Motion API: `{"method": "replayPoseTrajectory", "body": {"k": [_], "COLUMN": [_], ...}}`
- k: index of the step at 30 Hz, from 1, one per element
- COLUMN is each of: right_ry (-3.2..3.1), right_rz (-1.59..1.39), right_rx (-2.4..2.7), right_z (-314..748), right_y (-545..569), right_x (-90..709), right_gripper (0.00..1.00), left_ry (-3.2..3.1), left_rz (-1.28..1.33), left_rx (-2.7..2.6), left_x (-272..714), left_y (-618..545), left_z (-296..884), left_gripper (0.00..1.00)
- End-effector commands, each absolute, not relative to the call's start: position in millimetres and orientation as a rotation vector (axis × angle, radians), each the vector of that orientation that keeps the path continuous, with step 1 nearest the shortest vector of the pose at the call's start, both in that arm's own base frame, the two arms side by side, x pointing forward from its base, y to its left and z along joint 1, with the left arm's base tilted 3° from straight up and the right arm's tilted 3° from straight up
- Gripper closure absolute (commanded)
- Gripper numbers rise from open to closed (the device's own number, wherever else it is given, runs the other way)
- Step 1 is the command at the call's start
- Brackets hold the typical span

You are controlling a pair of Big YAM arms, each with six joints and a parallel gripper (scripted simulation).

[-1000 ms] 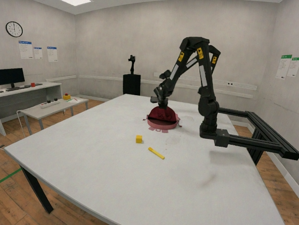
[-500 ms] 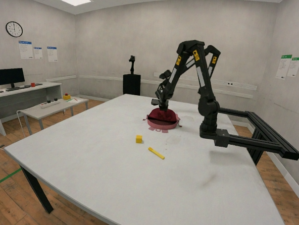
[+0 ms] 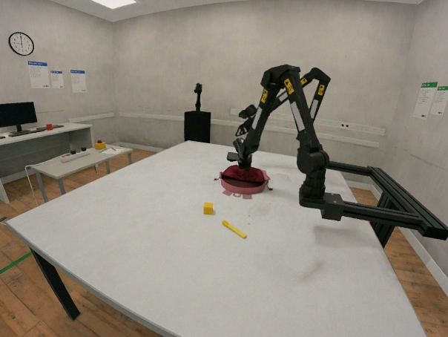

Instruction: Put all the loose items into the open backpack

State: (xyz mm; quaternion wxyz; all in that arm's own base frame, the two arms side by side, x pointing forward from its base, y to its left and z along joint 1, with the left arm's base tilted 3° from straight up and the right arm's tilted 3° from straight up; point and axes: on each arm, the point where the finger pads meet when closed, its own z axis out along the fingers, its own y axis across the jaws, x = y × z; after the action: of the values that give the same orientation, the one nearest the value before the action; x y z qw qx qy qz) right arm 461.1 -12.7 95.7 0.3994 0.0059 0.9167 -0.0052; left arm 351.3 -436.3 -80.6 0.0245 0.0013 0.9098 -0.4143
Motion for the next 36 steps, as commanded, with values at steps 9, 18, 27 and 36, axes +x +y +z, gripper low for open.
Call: {"method": "replayPoseTrajectory", "body": {"k": [9, 18, 27, 36], "right_ry": [2.269, 2.269, 2.269, 2.269], "right_rz": [-0.013, -0.013, -0.013, -0.013], "right_rx": [0.011, 0.011, 0.011, 0.011], "right_z": [117.1, 117.1, 117.1, 117.1], "right_y": [-12.1, -12.1, -12.1, -12.1], "right_x": [476.9, 476.9, 476.9, 476.9], "right_gripper": [0.1, 0.1, 0.1, 0.1], "left_ry": [2.774, 2.774, 2.775, 2.775], "left_rz": [-1.305, -1.304, -1.303, -1.302], "left_rx": [0.014, 0.014, 0.014, 0.014], "left_x": [359.4, 357.1, 354.6, 352.5], "left_y": [-424.6, -405.2, -383.0, -372.1], "left_z": [-76.8, -57.1, -34.4, -27.6], "left_gripper": [1.0, 1.0, 1.0, 1.0]}}
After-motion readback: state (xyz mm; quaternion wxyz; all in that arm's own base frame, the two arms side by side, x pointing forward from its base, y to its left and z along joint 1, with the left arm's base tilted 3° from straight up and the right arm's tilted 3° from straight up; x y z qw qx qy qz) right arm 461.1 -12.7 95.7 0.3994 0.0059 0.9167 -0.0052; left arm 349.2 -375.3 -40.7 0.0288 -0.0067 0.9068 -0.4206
